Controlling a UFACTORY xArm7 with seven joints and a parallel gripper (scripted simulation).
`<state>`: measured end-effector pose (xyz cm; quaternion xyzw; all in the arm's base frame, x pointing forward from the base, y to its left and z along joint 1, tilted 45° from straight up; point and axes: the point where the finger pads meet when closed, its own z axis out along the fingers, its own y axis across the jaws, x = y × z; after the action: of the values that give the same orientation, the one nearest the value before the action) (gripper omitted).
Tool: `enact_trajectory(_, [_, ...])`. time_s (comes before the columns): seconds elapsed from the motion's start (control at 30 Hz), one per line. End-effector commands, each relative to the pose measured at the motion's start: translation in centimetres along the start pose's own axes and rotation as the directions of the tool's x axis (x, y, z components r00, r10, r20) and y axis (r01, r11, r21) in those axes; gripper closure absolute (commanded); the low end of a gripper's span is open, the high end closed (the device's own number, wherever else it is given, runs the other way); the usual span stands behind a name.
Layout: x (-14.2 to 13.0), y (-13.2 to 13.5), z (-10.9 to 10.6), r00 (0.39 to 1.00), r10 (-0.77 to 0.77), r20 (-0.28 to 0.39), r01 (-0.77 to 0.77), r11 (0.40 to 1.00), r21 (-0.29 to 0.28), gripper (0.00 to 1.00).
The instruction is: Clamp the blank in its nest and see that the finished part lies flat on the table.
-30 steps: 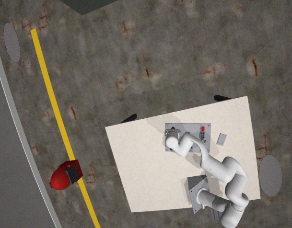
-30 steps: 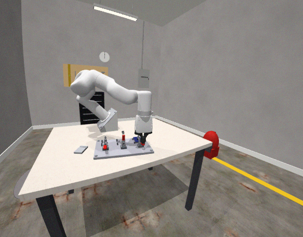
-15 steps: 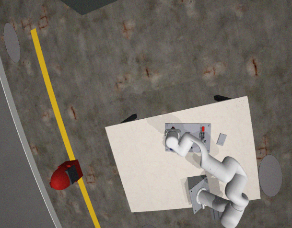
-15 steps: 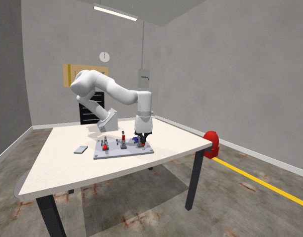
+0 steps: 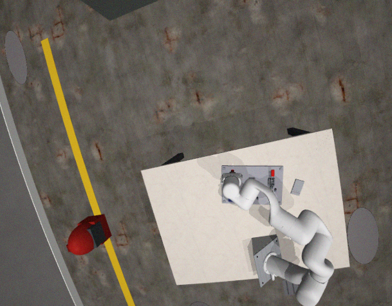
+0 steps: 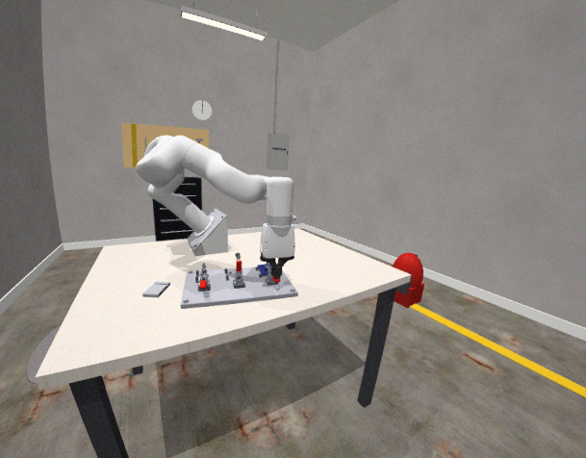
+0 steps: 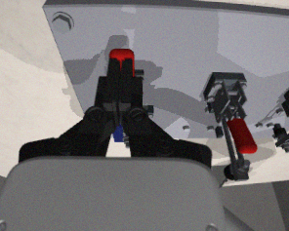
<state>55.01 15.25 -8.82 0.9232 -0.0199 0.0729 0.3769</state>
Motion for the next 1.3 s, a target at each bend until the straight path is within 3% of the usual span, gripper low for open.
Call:
enact_trajectory(0.0, [0.07, -0.13, -0.26, 1.0, 0.0, -0.003, 0.0, 1.0, 0.004, 1.0])
enact_trajectory(1.27, [0.07, -0.13, 0.15, 1.0, 0.0, -0.003, 0.0, 1.0, 0.004, 1.0])
